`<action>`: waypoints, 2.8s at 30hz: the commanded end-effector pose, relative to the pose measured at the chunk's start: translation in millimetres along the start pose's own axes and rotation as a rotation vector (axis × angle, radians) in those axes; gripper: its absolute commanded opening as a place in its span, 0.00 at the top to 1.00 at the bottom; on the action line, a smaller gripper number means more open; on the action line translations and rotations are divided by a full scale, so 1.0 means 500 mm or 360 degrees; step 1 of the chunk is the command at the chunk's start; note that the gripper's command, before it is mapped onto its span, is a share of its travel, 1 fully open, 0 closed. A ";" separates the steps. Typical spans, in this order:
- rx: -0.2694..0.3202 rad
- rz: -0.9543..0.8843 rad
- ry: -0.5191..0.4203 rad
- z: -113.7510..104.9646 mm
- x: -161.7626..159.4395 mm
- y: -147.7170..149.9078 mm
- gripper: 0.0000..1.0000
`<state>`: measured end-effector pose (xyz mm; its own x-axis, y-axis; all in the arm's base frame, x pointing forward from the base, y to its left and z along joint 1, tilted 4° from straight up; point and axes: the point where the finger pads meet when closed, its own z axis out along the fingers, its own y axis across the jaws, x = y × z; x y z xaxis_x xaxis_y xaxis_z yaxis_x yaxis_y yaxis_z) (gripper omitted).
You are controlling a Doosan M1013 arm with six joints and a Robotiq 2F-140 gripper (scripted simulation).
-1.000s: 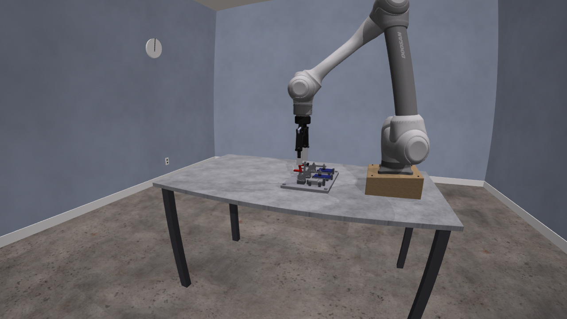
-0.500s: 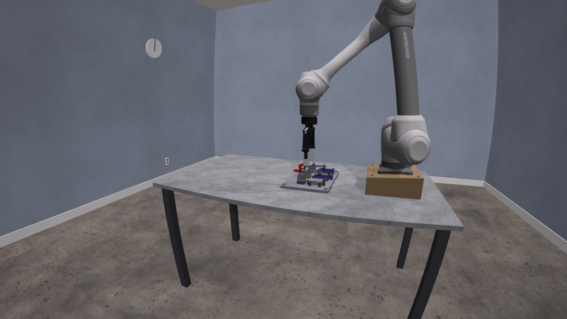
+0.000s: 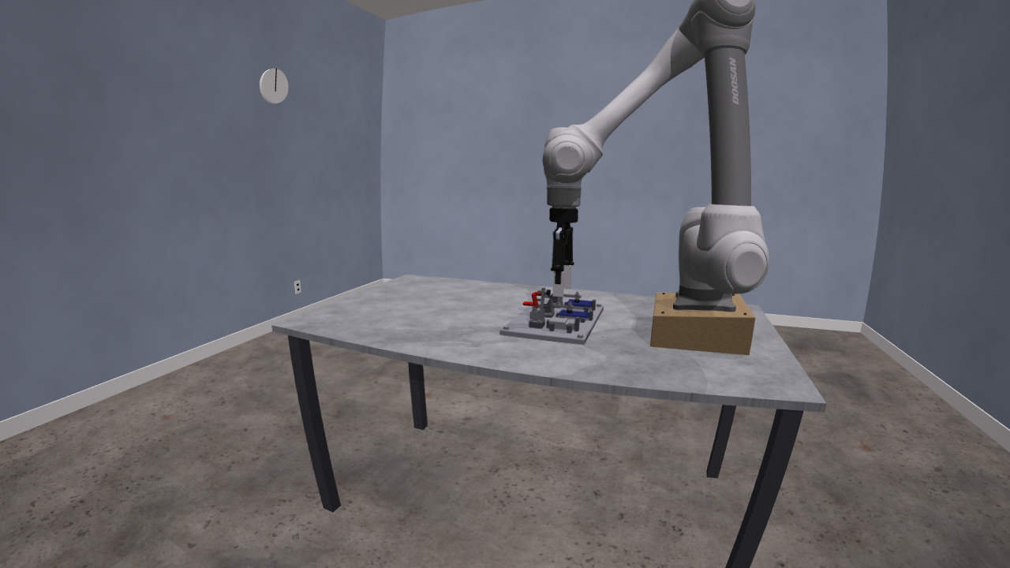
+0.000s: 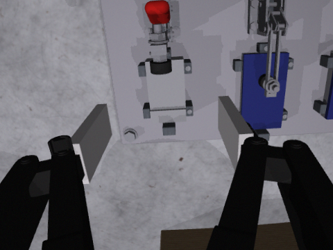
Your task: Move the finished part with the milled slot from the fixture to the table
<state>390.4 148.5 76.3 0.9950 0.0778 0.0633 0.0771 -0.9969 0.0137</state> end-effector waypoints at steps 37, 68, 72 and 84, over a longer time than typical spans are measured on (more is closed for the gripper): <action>0.0005 0.0007 0.0008 0.080 -0.012 -0.003 0.42; -0.0006 0.0007 0.0009 0.105 -0.011 0.004 0.42; -0.0007 0.0007 0.0009 0.106 -0.011 0.004 0.42; -0.0009 0.0007 0.0009 0.107 -0.011 0.006 0.42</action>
<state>388.2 147.2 24.8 0.9949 0.0735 0.0687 0.0726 -0.9973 0.0146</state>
